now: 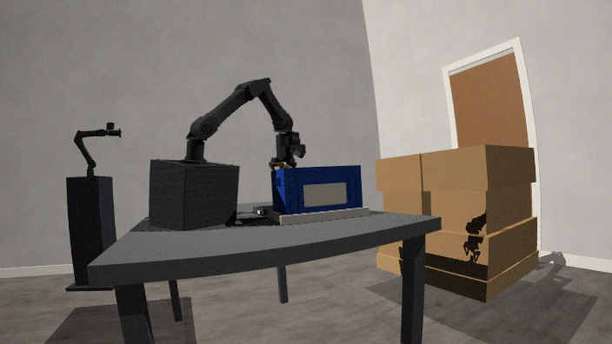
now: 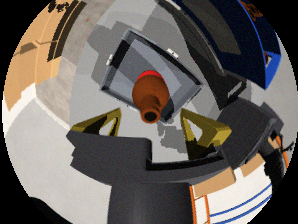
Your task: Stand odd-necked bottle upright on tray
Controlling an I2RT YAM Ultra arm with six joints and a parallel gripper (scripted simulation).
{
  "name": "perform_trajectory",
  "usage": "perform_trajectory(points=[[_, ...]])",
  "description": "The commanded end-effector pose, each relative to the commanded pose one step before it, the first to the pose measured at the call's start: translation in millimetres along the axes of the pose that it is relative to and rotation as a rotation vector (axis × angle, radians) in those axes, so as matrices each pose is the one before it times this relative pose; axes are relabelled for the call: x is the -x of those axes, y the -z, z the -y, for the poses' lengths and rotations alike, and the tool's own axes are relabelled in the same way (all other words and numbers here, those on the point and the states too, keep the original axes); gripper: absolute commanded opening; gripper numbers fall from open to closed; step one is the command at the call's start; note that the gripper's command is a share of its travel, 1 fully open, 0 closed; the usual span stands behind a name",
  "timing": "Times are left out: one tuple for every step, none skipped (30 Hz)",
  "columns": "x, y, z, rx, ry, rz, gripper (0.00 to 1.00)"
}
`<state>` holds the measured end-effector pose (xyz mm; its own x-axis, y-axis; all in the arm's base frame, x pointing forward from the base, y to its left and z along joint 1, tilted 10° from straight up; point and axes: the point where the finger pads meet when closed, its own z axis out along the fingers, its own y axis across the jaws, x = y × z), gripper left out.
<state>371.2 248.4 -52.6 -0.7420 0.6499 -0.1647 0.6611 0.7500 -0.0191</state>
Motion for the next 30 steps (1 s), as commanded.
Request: perform_trajectory(points=[[2.35,28.11,-11.1,0.04465,-0.00065,0.01557,1.0],[-0.67,1.79,-0.18,0.00029,0.00027,-0.00004,1.0],[0.01,1.8,0.01,0.0,-0.00096,0.0,1.0],[0.01,1.93,0.01,0.0,-0.00013,0.0,1.0],[0.01,2.04,0.0,0.00001,0.0,0.0,1.0],[0.01,2.16,0.01,0.00001,0.0,0.0,1.0],[0.01,2.25,0.01,0.00001,0.0,0.0,1.0],[0.01,2.35,0.01,0.00001,0.0,0.0,1.0],[0.0,0.0,0.0,0.0,0.0,0.0,1.0],[0.0,0.0,0.0,0.0,0.0,0.0,1.0],[0.01,2.42,0.01,0.00001,0.0,0.0,1.0],[0.01,2.49,0.01,0.00001,0.0,0.0,1.0],[0.01,2.54,0.01,0.00001,0.0,-0.00001,1.0],[0.01,2.59,0.02,0.00001,0.0,0.0,1.0],[0.01,2.62,0.01,0.00001,0.0,-0.00001,1.0],[0.01,2.65,0.02,0.00001,0.0,0.0,1.0],[0.01,2.64,0.01,0.00001,0.0,-0.00001,1.0],[0.01,2.65,0.02,0.00001,0.0,-0.00001,1.0],[0.01,2.62,0.01,0.00001,0.0,-0.00001,1.0],[0.01,2.61,0.02,0.00001,0.0,-0.00001,1.0],[0.01,2.56,0.01,0.00001,0.0,-0.00001,1.0],[0.01,2.52,0.02,0.00001,0.0,-0.00001,1.0],[0.01,2.46,0.01,0.00001,0.0,-0.00001,1.0],[0.01,2.39,0.02,0.0,0.0,-0.00001,1.0],[0.01,2.31,0.01,0.0,0.0,-0.00001,1.0],[0.0,0.0,0.0,0.0,0.0,0.0,1.0],[0.0,0.0,0.0,0.0,0.0,0.0,1.0],[0.01,2.23,0.02,0.0,0.0,-0.00001,1.0],[0.01,2.08,0.01,0.0,0.0,-0.00001,1.0],[0.01,1.99,0.02,0.0,0.0,-0.00001,1.0]])
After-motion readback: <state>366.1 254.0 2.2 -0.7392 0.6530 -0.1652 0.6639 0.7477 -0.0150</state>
